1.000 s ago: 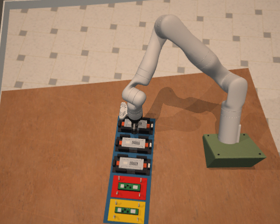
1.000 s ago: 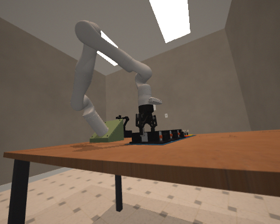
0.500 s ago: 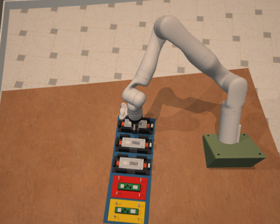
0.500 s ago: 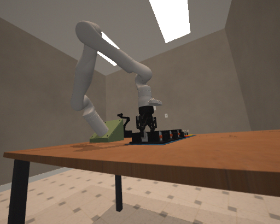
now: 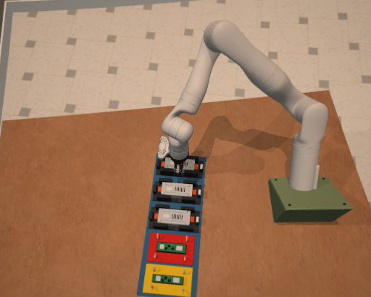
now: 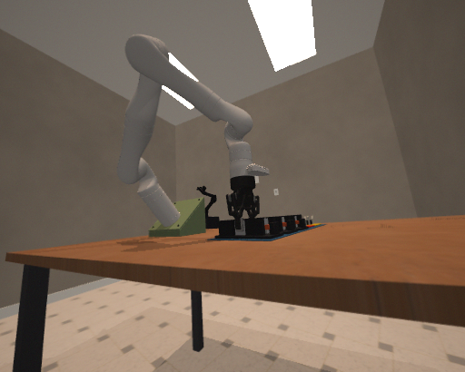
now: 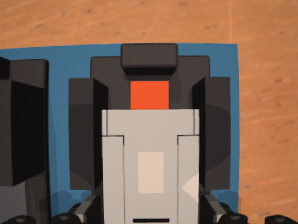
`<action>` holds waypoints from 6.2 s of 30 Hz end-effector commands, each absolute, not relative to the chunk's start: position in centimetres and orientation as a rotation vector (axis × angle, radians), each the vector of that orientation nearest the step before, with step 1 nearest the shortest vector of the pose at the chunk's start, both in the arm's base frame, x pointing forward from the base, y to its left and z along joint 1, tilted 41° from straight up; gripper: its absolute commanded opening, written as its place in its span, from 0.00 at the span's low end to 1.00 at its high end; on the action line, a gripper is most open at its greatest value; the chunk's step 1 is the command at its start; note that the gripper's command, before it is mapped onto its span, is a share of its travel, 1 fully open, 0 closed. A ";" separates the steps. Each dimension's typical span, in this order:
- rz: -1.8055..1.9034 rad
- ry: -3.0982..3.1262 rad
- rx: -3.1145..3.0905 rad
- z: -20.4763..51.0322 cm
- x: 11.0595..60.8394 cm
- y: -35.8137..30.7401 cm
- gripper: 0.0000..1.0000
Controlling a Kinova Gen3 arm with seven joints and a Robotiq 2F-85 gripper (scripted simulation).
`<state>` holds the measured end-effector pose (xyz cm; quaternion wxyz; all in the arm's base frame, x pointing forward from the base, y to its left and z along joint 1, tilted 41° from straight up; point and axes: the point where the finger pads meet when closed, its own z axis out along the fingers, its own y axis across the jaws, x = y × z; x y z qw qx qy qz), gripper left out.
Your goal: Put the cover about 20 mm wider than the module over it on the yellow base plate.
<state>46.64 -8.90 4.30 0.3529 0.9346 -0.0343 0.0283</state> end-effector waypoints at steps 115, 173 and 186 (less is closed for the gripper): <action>0.076 -0.088 2.418 8.8 46.5 -4.9 0.01; 0.076 -0.088 2.418 8.8 46.5 -4.9 1.00; 0.076 -0.088 2.418 8.7 46.5 -5.0 1.00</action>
